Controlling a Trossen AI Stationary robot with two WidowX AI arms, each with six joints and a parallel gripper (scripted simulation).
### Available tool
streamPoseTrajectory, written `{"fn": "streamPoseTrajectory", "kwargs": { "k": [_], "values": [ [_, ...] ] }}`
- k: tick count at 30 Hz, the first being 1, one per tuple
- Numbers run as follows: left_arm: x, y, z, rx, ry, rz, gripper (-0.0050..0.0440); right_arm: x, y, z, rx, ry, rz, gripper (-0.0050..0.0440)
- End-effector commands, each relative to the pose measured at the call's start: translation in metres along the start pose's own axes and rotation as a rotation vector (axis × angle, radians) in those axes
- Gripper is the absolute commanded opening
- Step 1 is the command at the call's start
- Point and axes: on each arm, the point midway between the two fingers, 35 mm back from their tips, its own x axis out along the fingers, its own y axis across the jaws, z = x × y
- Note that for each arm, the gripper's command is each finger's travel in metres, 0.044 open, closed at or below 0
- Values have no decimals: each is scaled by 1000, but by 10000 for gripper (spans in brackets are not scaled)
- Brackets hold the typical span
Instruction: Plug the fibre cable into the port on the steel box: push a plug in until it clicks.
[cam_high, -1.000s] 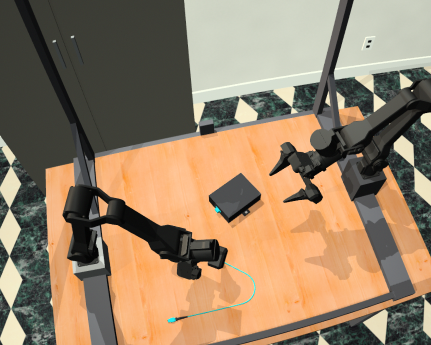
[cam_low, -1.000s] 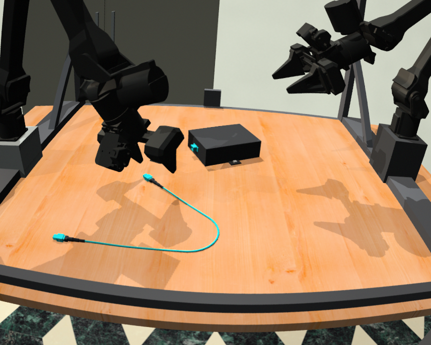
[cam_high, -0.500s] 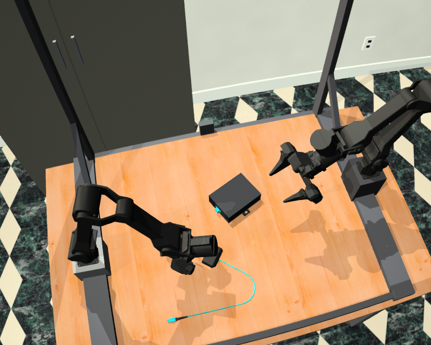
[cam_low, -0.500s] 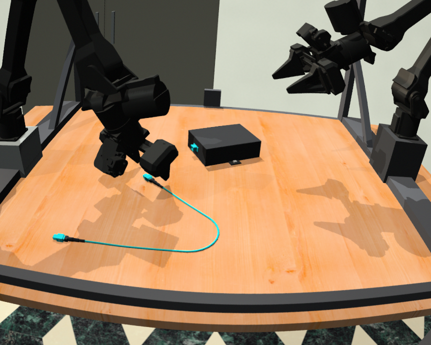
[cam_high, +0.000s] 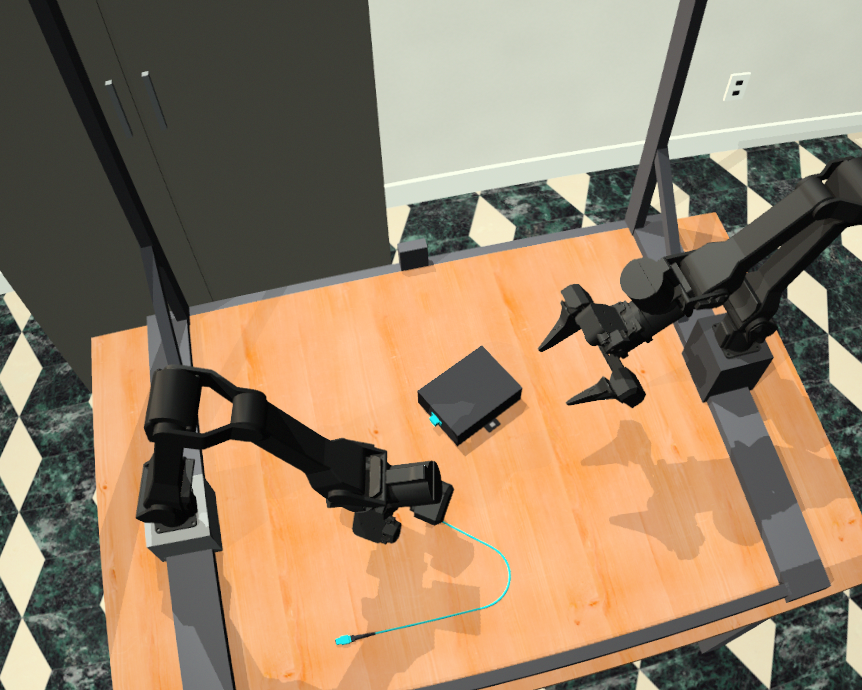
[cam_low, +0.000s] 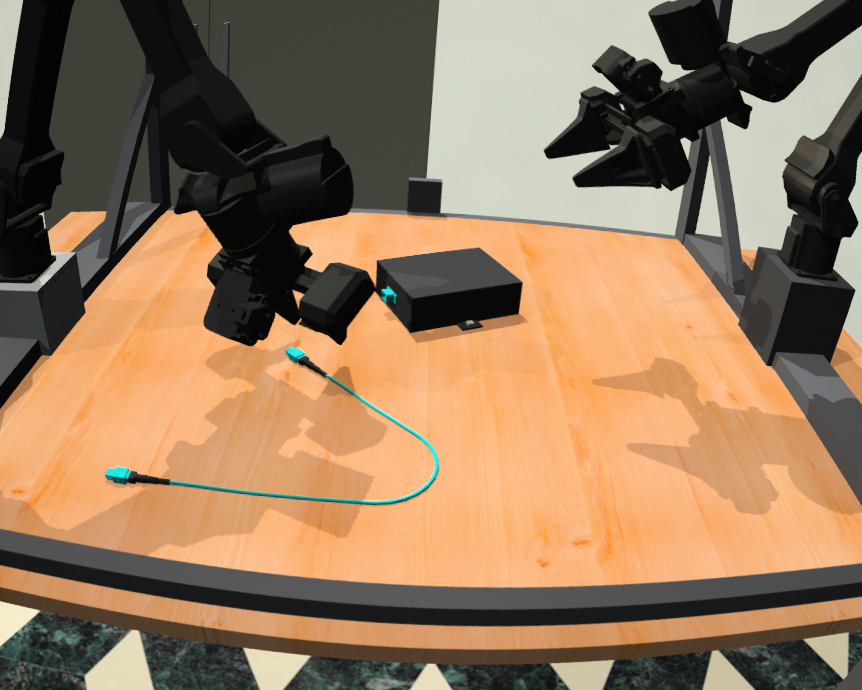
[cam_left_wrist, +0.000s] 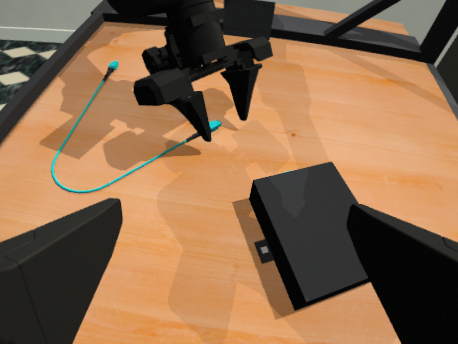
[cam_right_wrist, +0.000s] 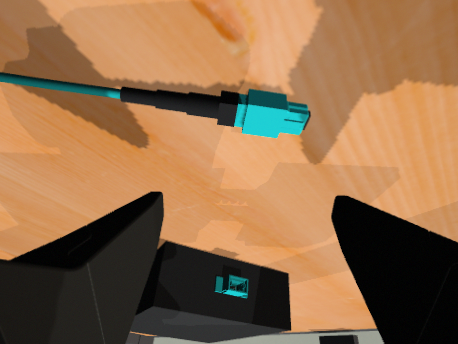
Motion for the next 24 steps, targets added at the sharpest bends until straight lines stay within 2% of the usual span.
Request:
{"fn": "streamPoseTrajectory", "kwargs": {
  "k": [1,4,5,9,11,24],
  "values": [
    [-2,-1,7,-1,-18,-1,440,-5,16,-22,-195,3,40,224],
    [-2,-1,7,-1,-18,-1,440,-2,16,-23,-328,-13,30,152],
    [-2,-1,7,-1,-18,-1,440,-1,17,-24,-371,-18,29,146],
    [-2,-1,7,-1,-18,-1,440,-1,17,-25,-540,-35,21,146],
    [-2,-1,7,-1,-18,-1,440,-1,17,-25,-540,-35,21,146],
    [-2,-1,7,-1,-18,-1,440,-1,18,-26,-1188,-93,-42,146]
  ]
}}
